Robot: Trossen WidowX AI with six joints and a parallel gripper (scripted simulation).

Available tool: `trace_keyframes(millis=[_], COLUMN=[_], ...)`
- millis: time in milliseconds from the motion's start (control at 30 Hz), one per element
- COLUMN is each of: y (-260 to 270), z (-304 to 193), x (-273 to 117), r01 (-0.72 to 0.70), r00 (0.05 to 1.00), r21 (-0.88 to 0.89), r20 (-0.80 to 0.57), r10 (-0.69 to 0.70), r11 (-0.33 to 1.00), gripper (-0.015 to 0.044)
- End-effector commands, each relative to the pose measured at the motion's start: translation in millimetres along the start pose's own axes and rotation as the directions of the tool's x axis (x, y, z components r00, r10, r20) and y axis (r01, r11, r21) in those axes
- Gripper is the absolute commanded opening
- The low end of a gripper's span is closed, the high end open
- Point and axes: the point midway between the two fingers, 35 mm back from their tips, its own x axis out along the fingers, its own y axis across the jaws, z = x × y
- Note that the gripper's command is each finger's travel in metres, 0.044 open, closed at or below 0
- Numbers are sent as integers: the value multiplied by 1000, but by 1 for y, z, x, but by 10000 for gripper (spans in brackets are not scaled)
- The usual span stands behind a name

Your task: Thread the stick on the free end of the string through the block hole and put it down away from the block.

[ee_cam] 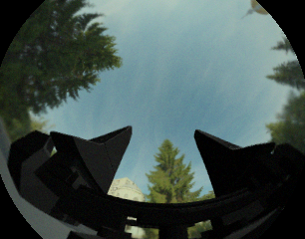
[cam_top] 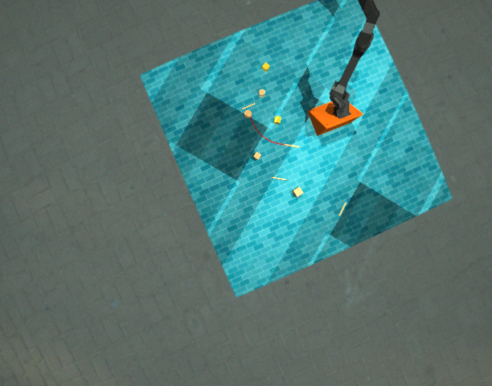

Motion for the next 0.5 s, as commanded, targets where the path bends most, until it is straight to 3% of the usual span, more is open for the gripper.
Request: trace_keyframes(millis=[0, 100, 467], y=[0, 2, 23], z=[0, 5, 88], x=[0, -2, -39], r01=[0, -11, -231], r00=[1000, 1000, 962], r21=[0, 21, 346], r20=[0, 14, 223], r10=[0, 11, 159], r11=[1000, 1000, 909], gripper=[426, 440, 440])
